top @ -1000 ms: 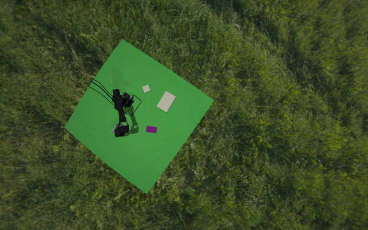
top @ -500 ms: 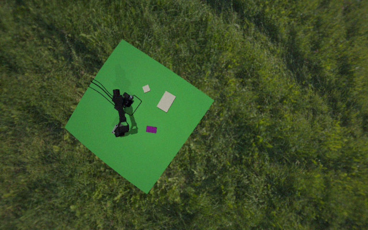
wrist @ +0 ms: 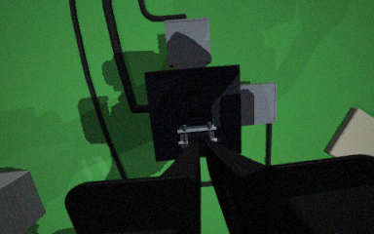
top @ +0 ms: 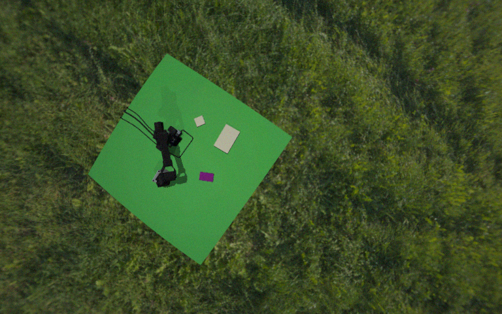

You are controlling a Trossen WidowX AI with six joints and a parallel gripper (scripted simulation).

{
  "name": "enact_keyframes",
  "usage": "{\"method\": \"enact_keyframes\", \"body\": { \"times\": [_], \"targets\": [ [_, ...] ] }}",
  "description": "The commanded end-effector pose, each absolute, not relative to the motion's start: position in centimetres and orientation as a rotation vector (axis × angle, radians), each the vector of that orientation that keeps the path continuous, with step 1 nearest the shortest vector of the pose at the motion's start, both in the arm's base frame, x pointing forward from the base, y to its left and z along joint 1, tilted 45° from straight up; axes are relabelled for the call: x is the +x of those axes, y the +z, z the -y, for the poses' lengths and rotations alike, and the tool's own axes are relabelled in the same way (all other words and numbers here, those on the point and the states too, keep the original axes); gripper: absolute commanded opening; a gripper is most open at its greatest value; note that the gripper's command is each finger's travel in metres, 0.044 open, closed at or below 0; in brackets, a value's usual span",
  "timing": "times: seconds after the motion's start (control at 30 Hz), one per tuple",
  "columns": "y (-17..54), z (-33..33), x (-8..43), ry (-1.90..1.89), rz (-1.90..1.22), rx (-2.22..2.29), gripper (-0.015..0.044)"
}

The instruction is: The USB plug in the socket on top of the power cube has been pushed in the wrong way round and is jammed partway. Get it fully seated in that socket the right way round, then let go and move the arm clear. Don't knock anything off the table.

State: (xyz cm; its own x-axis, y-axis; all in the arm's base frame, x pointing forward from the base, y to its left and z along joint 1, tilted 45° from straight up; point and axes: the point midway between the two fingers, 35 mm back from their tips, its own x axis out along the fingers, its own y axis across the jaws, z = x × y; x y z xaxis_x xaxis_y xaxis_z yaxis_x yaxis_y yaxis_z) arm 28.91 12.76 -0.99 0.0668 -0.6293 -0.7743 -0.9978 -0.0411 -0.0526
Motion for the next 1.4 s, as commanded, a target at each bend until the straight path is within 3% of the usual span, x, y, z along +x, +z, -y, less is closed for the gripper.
{"method": "enact_keyframes", "body": {
  "times": [0.0, 1.37],
  "targets": [
    [-1.04, -12.68, 28.95, 0.774, -1.625, -1.743, 0.0],
    [-1.39, -12.33, 28.98, 0.773, -1.625, -1.743, 0.0]
  ]
}}
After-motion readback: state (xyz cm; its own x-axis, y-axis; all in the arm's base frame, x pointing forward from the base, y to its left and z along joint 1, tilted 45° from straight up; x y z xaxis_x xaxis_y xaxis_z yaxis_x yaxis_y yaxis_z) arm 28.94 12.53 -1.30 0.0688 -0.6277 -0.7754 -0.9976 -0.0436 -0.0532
